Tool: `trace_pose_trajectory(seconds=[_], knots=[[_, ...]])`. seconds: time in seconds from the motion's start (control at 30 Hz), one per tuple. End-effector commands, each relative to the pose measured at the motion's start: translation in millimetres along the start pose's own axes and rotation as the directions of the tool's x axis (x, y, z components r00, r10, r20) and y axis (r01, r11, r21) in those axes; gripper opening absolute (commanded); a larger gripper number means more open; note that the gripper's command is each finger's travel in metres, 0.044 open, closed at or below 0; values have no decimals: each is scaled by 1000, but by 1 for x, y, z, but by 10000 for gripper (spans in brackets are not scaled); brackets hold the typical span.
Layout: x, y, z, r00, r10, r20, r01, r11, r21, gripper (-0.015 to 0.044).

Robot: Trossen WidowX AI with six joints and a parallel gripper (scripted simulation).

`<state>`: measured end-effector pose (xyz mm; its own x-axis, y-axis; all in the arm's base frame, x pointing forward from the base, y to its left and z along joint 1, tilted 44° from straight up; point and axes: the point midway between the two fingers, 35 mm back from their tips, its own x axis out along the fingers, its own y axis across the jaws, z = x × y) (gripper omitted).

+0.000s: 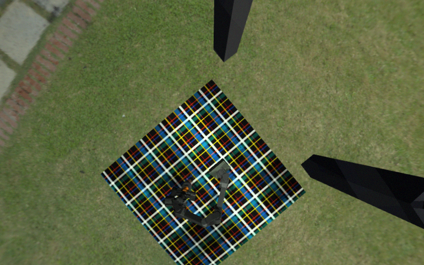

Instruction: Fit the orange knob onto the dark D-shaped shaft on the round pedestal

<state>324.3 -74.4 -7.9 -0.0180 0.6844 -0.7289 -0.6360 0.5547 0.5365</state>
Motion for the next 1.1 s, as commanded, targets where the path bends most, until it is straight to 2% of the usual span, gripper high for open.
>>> trace_pose_trajectory(seconds=[0.0,0.4,0.63,1.07], knots=[[0,-1,2,1000,-2,4,2,1000,-6,0],[-5,-1,4,1000,-2,4,2,1000,-15,0],[-4,-2,4,1000,-2,4,2,977,-214,0],[-1,0,1,1000,-1,4,2,977,-214,0]])
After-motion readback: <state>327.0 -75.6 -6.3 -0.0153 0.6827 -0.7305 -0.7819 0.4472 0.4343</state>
